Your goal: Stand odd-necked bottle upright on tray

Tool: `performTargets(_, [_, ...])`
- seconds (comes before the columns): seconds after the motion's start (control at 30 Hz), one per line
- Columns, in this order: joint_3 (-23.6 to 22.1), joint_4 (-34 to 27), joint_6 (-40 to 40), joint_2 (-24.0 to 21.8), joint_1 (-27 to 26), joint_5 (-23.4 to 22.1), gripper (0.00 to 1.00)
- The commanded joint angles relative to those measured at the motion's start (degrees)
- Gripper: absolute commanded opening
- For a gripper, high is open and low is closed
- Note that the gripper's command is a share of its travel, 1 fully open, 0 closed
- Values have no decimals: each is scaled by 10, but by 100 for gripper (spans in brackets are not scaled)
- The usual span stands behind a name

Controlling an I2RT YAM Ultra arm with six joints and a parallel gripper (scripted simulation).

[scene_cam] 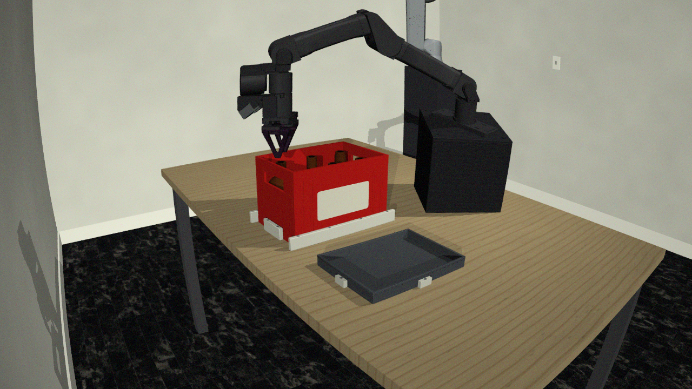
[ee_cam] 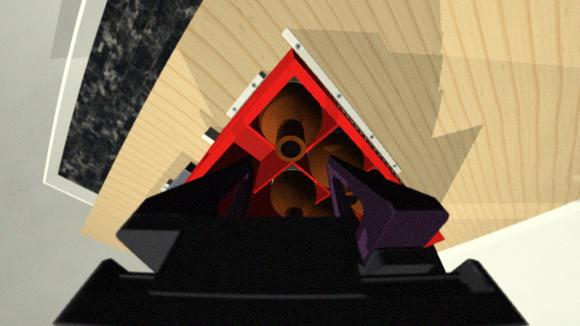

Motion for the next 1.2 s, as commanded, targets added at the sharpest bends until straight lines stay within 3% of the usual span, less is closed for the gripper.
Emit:
performTargets(0.0, [11,3,3,-3,-1,-2,61])
performTargets(1.17, [16,-4,2,-8,-4,-2,61])
